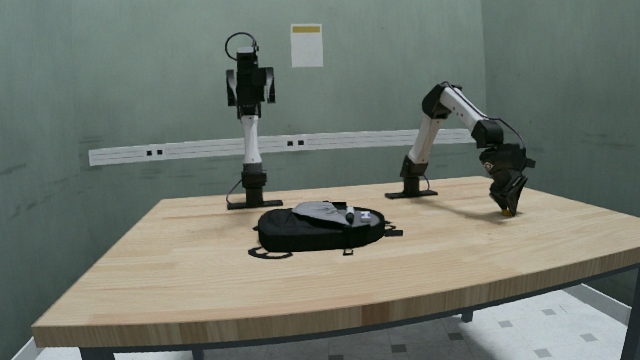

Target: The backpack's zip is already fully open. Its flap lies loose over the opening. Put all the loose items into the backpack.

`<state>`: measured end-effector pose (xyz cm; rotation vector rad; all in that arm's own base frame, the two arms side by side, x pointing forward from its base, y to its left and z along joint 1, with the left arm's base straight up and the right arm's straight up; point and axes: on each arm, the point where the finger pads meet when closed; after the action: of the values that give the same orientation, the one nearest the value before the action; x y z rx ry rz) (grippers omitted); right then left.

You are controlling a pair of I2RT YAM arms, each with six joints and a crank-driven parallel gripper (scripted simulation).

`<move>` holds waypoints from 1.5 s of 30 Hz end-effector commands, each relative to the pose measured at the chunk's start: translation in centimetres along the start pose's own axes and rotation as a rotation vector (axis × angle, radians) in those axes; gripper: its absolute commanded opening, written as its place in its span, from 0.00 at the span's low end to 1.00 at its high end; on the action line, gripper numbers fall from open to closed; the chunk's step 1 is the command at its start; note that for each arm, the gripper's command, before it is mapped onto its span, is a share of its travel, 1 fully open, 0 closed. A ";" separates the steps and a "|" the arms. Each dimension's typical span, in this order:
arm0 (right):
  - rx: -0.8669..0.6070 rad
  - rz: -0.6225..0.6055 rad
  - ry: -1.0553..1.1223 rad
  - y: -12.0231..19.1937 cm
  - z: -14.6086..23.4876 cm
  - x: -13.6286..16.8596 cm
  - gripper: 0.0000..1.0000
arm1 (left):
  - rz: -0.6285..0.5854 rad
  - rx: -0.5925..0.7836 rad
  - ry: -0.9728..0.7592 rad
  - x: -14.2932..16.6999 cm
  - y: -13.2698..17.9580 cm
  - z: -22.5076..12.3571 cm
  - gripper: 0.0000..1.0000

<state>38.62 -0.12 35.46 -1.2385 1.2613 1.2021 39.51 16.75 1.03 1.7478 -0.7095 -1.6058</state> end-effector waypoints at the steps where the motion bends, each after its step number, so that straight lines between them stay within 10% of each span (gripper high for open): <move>1: -0.001 -0.014 0.002 0.1 0.0 -0.5 0.90 | -0.003 0.023 0.019 -0.5 0.6 -0.7 0.47; 19: -0.001 -0.014 0.002 0.1 0.0 -0.5 0.90 | -0.003 0.023 0.019 -0.5 0.6 -0.9 0.19; 39: -0.001 -0.014 0.002 0.1 0.0 -0.5 0.90 | 0.004 0.008 0.008 -0.1 0.6 -1.1 0.19; 45: -0.001 -0.014 0.002 0.1 0.0 -0.5 0.90 | -0.004 0.053 0.044 -3.6 4.7 -1.6 0.19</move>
<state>38.62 -0.12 35.46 -1.2385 1.2613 1.2021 39.91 16.83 2.52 1.7449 -0.7087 -1.6059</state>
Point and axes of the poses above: on each arm, the point where the finger pads meet when closed, its own y axis back along the fingers, its own z axis across the jaws, x = y × z, and after that the axes turned 4 degrees about y, right-handed
